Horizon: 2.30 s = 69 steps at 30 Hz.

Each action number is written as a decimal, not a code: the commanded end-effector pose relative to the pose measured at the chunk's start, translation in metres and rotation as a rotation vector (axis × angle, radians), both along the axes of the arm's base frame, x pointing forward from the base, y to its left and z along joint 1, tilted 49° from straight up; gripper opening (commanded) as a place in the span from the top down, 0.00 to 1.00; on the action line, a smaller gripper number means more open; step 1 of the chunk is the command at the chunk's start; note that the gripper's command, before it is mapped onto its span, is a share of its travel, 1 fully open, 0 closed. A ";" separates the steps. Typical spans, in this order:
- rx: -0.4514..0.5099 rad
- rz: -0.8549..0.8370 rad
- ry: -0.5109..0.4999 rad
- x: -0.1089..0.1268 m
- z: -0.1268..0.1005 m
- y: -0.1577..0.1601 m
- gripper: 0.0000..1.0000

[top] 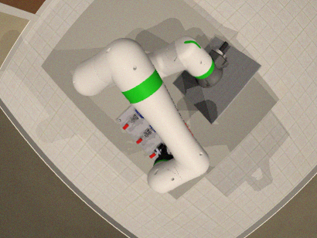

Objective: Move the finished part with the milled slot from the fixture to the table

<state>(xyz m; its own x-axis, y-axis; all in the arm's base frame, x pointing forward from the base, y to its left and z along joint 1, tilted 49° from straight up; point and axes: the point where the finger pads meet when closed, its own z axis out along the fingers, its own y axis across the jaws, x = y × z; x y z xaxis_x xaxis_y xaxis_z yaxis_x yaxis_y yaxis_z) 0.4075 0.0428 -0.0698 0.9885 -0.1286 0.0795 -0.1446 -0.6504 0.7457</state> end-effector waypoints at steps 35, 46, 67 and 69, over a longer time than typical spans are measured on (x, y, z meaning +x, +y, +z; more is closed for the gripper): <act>0.000 0.000 0.000 0.017 -0.038 -0.047 0.72; 0.000 0.000 0.000 0.085 -0.032 -0.056 0.72; 0.000 0.000 0.000 0.125 -0.029 -0.061 0.72; 0.000 0.000 0.000 0.125 -0.030 -0.062 0.72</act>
<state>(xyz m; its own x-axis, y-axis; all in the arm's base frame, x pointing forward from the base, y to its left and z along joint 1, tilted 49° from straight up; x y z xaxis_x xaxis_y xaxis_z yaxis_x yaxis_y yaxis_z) 0.5328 -0.0187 -0.0991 0.9885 -0.1287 0.0795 -0.1446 -0.6504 0.7457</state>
